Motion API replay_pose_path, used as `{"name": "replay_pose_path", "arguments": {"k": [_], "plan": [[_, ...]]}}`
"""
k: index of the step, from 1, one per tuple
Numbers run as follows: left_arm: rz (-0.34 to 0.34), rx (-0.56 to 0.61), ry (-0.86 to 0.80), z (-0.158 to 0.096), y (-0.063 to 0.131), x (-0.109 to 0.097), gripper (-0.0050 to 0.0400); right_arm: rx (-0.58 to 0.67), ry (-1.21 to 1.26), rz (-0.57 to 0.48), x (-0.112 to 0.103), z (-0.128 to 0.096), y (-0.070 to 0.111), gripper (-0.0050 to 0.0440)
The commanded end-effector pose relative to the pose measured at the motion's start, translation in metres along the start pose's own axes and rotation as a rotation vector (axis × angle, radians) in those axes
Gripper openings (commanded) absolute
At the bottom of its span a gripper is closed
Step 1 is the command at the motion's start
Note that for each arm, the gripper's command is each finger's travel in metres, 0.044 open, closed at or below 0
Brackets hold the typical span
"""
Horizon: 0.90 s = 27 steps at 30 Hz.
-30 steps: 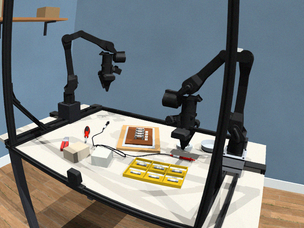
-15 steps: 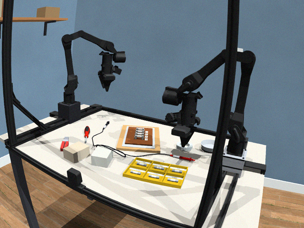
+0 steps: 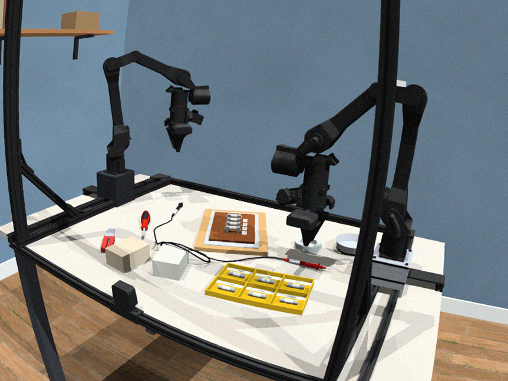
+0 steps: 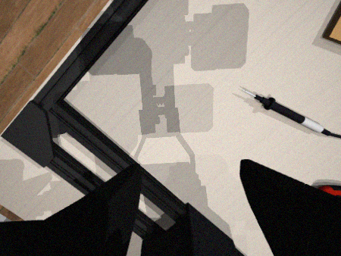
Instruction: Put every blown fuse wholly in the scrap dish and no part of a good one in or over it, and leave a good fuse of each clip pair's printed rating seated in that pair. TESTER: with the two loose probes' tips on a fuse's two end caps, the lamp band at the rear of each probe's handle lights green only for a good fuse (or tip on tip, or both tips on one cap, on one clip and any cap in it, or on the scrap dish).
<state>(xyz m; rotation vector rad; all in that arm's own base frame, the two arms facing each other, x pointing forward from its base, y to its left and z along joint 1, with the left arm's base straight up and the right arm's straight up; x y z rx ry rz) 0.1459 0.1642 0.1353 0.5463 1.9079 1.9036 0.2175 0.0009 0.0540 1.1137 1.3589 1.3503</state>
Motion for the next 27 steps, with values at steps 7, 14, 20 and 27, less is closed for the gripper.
{"name": "replay_pose_path", "arguments": {"k": [7, 14, 20, 27], "plan": [[-0.001, -0.017, -0.174, -0.005, -0.004, -0.011, 0.0154, -0.023, -0.003, -0.004, -0.001, 0.004, 0.005, 0.0154], [0.0, -0.013, -0.314, -0.008, -0.011, -0.02, 0.0154, -0.023, -0.003, -0.004, -0.001, 0.004, 0.005, 0.0154], [0.001, -0.007, -0.394, -0.01, -0.016, -0.025, 0.0154, -0.023, -0.003, -0.004, -0.001, 0.004, 0.005, 0.0154], [0.002, -0.003, -0.534, -0.013, -0.022, -0.034, 0.0154, -0.023, -0.003, -0.004, -0.001, 0.004, 0.005, 0.0154]]}}
Point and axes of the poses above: on each arm, the point midway between the two fingers, 35 mm back from their tips, its own y axis back along the fingers, its own x axis across the jaws, z = x × y, the point moved 4 cm from there along y, back along the fingers, and after that the axes turned 11 degrees about y, right-handed, at the moved point
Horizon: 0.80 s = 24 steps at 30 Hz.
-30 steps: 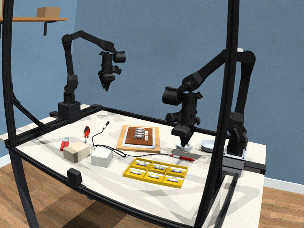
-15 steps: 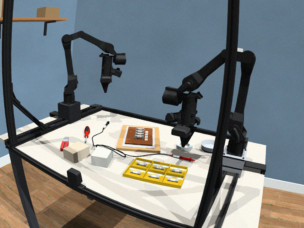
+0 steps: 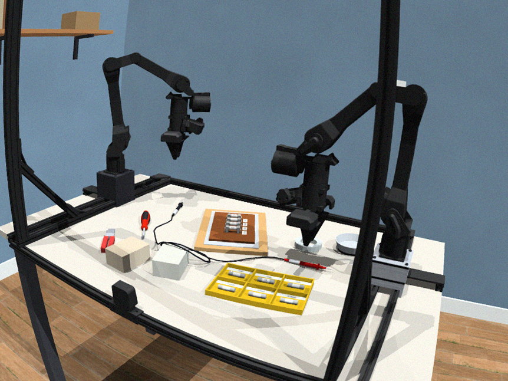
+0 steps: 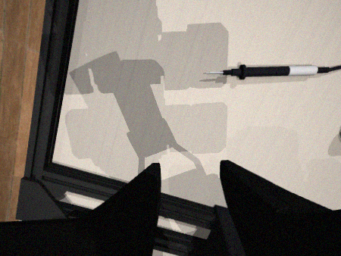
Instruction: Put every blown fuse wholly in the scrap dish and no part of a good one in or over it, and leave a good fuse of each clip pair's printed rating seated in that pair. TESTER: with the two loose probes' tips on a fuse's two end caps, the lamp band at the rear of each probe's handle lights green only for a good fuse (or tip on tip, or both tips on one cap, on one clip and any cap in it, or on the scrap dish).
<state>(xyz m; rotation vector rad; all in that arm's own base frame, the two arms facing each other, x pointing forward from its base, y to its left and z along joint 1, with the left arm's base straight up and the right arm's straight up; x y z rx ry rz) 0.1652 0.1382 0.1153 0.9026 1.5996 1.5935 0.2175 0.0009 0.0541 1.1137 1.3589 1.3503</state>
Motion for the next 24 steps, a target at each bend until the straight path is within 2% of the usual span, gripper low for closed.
{"name": "replay_pose_path", "arguments": {"k": [1, 24], "plan": [[0.002, -0.004, -0.083, 0.001, -0.003, -0.006, 0.0154, -0.023, -0.003, -0.004, -0.001, 0.004, 0.005, 0.0154], [0.004, -0.007, -0.463, 0.004, -0.019, -0.032, 0.0154, -0.023, -0.003, -0.004, -0.001, 0.004, 0.005, 0.0154]]}}
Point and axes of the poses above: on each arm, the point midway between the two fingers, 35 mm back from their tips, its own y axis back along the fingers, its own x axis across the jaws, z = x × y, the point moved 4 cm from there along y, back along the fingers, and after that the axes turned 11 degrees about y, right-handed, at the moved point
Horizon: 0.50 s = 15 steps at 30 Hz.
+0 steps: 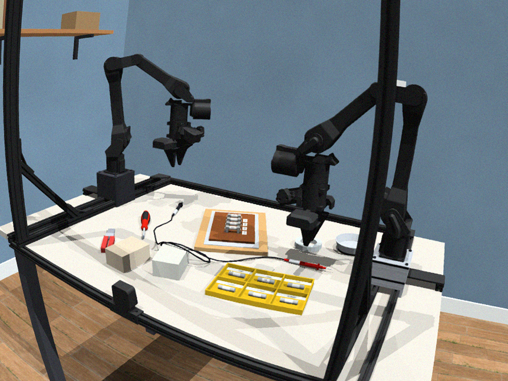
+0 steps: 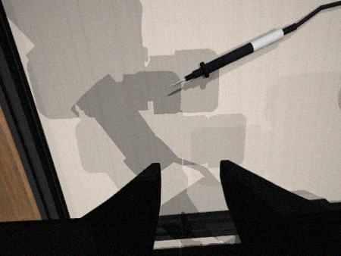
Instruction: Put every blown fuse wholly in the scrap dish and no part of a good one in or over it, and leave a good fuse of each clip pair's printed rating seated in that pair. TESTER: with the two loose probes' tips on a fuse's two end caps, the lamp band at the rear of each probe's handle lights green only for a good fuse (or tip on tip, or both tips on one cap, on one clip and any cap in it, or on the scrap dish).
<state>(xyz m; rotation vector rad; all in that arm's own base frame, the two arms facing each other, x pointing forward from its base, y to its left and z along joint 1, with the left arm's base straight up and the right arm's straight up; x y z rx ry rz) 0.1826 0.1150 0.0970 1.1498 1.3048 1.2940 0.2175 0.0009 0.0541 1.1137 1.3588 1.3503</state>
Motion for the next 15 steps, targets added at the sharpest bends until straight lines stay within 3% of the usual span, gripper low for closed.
{"name": "replay_pose_path", "arguments": {"k": [1, 15], "plan": [[0.004, -0.005, -0.064, 0.002, -0.002, -0.004, 0.0154, -0.023, -0.003, -0.004, -0.001, 0.004, 0.005, 0.0154], [0.004, -0.003, -0.324, 0.011, -0.013, -0.019, 0.0154, -0.023, -0.003, -0.004, -0.001, 0.004, 0.005, 0.0154]]}}
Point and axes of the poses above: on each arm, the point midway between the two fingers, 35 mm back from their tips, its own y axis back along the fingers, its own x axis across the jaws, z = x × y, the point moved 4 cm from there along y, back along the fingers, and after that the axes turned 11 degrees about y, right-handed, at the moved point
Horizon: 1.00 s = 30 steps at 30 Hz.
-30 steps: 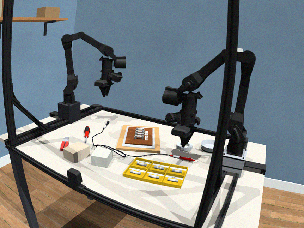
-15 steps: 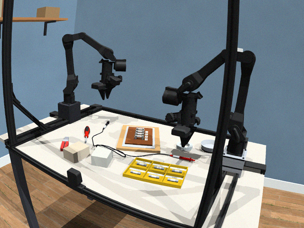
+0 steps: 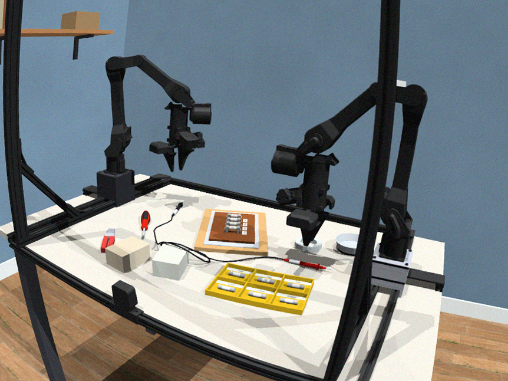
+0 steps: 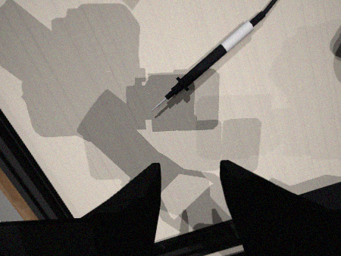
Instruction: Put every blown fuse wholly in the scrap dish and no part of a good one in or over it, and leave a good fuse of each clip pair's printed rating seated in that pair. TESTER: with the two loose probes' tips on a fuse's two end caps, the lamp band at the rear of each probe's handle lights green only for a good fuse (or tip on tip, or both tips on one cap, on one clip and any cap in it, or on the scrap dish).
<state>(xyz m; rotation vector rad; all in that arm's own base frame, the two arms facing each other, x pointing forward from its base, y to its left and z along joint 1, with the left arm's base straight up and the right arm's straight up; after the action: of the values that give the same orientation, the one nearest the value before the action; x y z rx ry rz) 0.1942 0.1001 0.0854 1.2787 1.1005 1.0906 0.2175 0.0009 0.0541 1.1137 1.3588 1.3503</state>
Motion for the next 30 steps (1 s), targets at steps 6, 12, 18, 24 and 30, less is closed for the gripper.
{"name": "replay_pose_path", "arguments": {"k": [6, 12, 18, 24, 30], "plan": [[0.004, -0.002, -0.148, 0.007, -0.006, -0.007, 0.0154, -0.023, -0.003, -0.004, -0.001, 0.004, 0.005, 0.0154], [0.004, -0.002, -0.268, 0.013, -0.011, -0.013, 0.0154, -0.023, -0.003, -0.004, -0.001, 0.004, 0.005, 0.0154], [0.005, -0.003, -0.348, 0.017, -0.014, -0.016, 0.0154, -0.023, -0.003, -0.004, -0.001, 0.004, 0.005, 0.0154], [0.005, -0.002, -0.468, 0.023, -0.019, -0.022, 0.0154, -0.023, -0.003, -0.004, -0.001, 0.004, 0.005, 0.0154], [0.006, -0.003, -0.588, 0.03, -0.024, -0.028, 0.0154, -0.023, -0.003, -0.004, -0.001, 0.004, 0.005, 0.0154]]}}
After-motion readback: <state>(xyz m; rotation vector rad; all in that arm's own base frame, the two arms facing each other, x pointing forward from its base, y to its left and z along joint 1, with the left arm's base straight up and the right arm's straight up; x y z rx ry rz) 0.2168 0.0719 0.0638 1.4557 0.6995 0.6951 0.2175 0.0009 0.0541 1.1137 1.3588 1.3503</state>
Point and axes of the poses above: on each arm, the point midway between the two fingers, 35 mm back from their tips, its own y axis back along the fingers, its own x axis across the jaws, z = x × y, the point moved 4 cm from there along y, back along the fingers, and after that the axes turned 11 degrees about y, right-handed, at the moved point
